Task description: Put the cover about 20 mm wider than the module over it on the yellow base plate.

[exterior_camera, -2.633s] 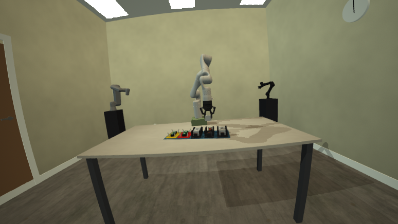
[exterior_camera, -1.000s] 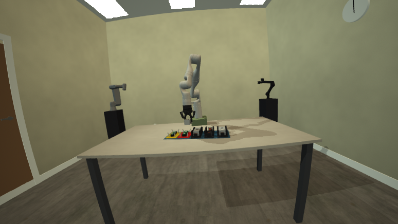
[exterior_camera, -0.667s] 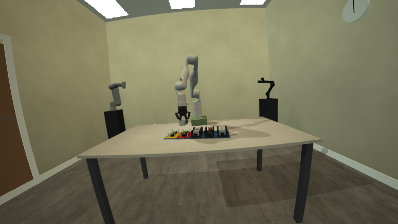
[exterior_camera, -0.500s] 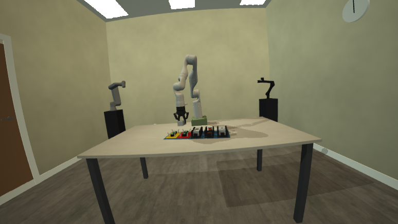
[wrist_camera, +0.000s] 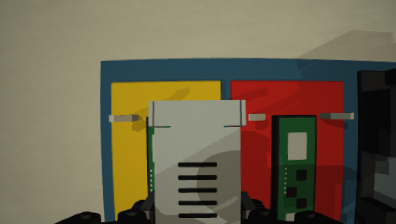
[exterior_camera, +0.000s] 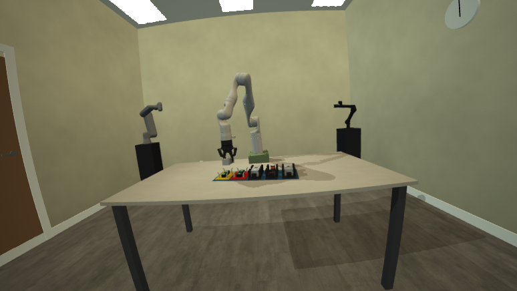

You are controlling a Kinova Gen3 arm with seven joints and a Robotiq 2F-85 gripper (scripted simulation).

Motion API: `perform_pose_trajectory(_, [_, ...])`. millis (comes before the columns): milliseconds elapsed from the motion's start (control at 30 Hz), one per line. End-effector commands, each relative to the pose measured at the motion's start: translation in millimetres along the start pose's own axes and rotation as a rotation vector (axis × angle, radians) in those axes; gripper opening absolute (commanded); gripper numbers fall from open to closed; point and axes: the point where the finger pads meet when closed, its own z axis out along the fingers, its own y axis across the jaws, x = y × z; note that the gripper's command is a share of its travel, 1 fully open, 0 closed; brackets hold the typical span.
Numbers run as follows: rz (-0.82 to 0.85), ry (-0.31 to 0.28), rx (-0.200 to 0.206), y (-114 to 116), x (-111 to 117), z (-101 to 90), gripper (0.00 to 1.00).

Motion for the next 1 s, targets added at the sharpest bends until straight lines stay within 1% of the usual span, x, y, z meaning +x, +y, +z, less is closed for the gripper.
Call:
perform_pose_trajectory(0, [-0.001,-0.002,-0.001,-1.1,-0.8,-0.4,0.00])
perform_pose_trajectory(100, [-0.001,-0.002,-0.001,-1.1,-0.8,-0.4,0.00])
perform_pose_trajectory(433, [-0.001,-0.002,-0.001,-42.9,-0.5,5.6,0.00])
perform_pose_trajectory(667, [-0.001,-0.002,-0.001,-42.9,-0.5,5.6,0.00])
perform_pose_trajectory(967, [-0.001,-0.002,-0.001,-36.7,-0.5,4.7,0.00])
